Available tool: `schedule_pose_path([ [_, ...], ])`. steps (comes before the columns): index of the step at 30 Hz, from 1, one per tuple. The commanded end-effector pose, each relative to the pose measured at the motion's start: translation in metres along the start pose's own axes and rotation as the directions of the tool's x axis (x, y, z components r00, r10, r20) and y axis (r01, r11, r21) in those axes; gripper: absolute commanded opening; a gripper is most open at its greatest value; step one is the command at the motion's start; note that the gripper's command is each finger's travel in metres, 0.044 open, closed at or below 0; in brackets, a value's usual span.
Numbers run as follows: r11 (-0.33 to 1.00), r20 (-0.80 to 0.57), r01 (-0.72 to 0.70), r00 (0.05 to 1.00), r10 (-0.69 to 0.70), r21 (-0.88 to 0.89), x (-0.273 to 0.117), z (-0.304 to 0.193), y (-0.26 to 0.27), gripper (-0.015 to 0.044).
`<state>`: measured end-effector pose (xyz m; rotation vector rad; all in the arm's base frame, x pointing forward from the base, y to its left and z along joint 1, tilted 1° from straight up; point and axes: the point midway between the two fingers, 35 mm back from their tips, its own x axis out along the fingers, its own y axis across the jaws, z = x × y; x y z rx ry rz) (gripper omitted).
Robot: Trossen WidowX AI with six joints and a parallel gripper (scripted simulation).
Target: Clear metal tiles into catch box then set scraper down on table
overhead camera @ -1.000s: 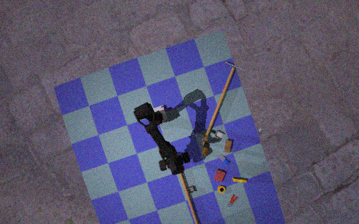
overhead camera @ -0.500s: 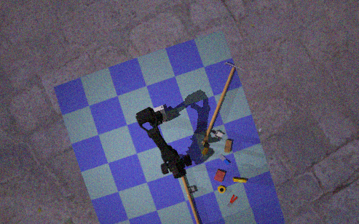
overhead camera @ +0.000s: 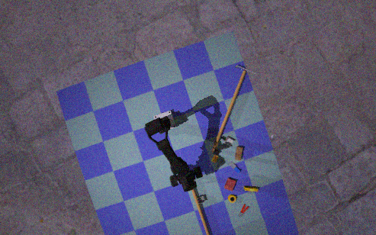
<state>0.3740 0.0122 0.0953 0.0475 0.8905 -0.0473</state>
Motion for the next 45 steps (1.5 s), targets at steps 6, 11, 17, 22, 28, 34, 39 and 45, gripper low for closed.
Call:
schedule_pose_path([
  [6, 1.0, 0.014, -0.007, 1.0, 0.008, -0.004, 0.006, 0.013, 0.0, 0.0],
  [11, 1.0, 0.015, -0.008, 1.0, 0.008, -0.004, 0.011, 0.02, 0.002, 0.0],
  [17, 1.0, 0.016, -0.008, 1.0, 0.008, -0.004, 0.017, 0.028, 0.005, 0.0],
  [22, 1.0, 0.017, -0.008, 1.0, 0.008, -0.004, 0.023, 0.036, 0.006, 0.0],
  [28, 1.0, 0.017, -0.008, 1.0, 0.008, -0.004, 0.03, 0.044, 0.006, 0.0],
  [34, 1.0, 0.018, -0.008, 1.0, 0.008, -0.004, 0.032, 0.049, 0.006, 0.0],
  [39, 1.0, 0.018, -0.008, 1.0, 0.008, -0.004, 0.036, 0.056, 0.006, 0.0],
  [45, 1.0, 0.019, -0.008, 1.0, 0.008, -0.004, 0.041, 0.065, 0.006, 0.0],
])
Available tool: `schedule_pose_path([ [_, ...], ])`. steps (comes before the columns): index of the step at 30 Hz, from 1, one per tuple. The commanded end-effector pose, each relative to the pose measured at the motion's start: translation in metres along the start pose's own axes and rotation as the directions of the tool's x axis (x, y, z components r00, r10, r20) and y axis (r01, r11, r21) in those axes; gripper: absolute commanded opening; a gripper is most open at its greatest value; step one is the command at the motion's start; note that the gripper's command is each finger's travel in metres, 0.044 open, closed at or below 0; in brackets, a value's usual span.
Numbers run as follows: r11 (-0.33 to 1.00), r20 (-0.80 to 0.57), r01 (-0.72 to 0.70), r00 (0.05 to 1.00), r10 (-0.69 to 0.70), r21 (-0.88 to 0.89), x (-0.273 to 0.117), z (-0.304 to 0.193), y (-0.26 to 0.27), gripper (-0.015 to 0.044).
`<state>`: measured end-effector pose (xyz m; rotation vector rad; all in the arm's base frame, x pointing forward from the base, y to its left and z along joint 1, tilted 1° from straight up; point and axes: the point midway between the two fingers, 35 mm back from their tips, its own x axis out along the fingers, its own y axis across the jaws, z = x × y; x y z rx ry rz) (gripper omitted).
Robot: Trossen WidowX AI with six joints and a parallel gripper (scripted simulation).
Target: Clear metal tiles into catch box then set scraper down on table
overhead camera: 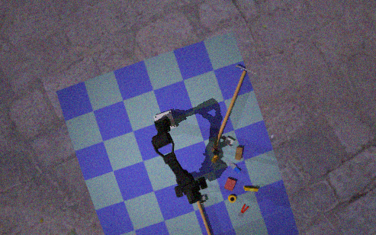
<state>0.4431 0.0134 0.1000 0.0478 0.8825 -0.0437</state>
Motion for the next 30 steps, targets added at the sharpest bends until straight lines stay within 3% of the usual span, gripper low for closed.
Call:
schedule_pose_path([
  [1, 1.0, 0.011, -0.005, 1.0, 0.005, -0.003, 0.002, 0.009, 0.001, 0.0],
  [30, 1.0, 0.015, -0.005, 1.0, 0.005, -0.003, 0.028, 0.046, 0.0, 0.0],
])
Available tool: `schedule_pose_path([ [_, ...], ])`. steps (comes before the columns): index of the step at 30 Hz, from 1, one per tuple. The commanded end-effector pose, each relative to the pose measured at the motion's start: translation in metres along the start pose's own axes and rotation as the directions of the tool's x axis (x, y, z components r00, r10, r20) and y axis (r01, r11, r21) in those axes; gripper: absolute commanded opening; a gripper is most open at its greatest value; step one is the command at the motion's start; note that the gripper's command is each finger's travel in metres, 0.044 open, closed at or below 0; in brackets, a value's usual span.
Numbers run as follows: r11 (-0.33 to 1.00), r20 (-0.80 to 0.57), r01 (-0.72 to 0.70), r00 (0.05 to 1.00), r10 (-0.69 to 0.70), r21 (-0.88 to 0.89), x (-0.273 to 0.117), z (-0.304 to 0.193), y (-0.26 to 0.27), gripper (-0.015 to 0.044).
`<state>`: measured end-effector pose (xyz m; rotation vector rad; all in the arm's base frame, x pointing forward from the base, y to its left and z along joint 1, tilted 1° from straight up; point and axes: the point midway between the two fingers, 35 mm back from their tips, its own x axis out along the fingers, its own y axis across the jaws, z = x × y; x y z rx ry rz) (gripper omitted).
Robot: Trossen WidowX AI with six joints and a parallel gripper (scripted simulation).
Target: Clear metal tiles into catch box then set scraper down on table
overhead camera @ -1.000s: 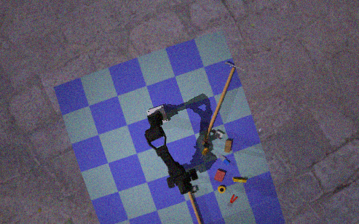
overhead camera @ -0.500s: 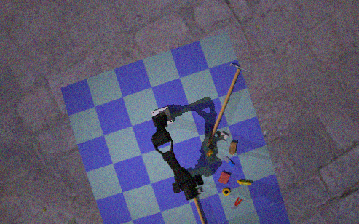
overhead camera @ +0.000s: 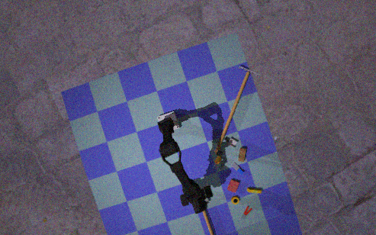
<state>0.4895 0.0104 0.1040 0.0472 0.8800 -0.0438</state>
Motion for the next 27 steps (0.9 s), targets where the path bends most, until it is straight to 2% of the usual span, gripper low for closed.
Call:
schedule_pose_path([
  [1, 1.0, 0.012, -0.005, 1.0, 0.005, -0.002, 0.002, 0.009, 0.001, 0.0],
  [27, 1.0, 0.015, -0.005, 1.0, 0.005, -0.002, 0.027, 0.037, -0.001, 0.0],
])
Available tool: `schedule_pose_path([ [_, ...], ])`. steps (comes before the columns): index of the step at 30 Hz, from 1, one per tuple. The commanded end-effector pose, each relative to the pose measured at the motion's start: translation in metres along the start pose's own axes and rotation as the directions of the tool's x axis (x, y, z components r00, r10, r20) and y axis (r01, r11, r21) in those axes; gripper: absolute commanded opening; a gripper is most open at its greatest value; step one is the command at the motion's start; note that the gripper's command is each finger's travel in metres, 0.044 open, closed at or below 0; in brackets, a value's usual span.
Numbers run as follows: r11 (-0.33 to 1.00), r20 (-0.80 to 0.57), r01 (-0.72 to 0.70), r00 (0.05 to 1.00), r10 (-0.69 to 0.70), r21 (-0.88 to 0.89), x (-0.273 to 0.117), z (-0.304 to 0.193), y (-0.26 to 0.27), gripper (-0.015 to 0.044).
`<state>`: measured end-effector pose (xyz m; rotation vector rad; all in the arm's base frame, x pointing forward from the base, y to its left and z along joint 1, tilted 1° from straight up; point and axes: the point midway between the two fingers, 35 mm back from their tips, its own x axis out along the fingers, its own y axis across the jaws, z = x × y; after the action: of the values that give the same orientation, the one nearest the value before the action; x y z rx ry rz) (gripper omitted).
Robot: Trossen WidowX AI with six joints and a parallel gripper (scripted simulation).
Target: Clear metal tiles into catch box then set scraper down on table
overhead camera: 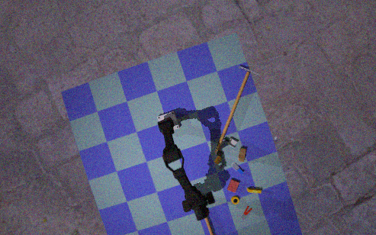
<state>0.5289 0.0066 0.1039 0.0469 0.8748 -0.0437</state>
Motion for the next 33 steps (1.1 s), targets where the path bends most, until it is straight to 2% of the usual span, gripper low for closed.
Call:
schedule_pose_path([
  [1, 1.0, 0.01, -0.005, 1.0, 0.005, -0.002, 0.003, 0.007, 0.0, 0.0],
  [33, 1.0, 0.006, -0.001, 1.0, 0.001, -0.001, -0.007, -0.002, 0.001, 0.0],
])
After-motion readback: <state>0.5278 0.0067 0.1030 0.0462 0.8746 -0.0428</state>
